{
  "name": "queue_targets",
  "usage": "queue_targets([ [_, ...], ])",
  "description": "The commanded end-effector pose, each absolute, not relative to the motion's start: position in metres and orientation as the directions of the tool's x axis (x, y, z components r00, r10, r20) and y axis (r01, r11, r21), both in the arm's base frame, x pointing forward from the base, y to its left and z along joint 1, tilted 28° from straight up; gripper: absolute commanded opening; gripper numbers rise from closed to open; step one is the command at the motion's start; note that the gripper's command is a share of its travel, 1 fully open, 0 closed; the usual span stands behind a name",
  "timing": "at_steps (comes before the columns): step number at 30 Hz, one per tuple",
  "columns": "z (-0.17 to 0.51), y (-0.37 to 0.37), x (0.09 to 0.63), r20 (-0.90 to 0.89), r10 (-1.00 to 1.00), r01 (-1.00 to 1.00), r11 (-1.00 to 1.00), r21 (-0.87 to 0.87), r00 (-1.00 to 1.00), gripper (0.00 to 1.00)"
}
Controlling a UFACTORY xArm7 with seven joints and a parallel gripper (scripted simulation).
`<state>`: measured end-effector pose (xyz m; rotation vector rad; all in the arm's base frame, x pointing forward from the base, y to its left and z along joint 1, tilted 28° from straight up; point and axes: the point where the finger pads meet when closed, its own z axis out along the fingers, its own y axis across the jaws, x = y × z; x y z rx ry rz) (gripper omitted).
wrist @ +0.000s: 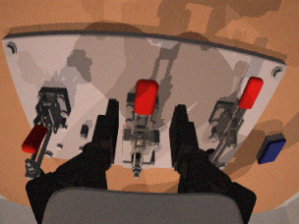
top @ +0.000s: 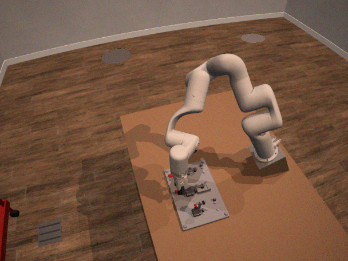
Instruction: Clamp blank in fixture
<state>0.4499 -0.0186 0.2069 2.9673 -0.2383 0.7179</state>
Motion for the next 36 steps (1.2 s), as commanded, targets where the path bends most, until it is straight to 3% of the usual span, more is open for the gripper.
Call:
queue_targets([
  [1, 0.201, -0.019, 0.454, 0.463, -0.131, -0.168, -0.985, 0.04, 0.877, 0.47],
  [33, 0.177, -0.022, 0.468, 0.463, -0.131, -0.168, -0.985, 0.04, 0.877, 0.47],
  [34, 0.177, -0.022, 0.468, 0.463, -0.131, -0.168, -0.985, 0.04, 0.877, 0.0],
  [36, 0.177, -0.022, 0.468, 0.463, -0.131, -0.168, -0.985, 0.04, 0.877, 0.0],
])
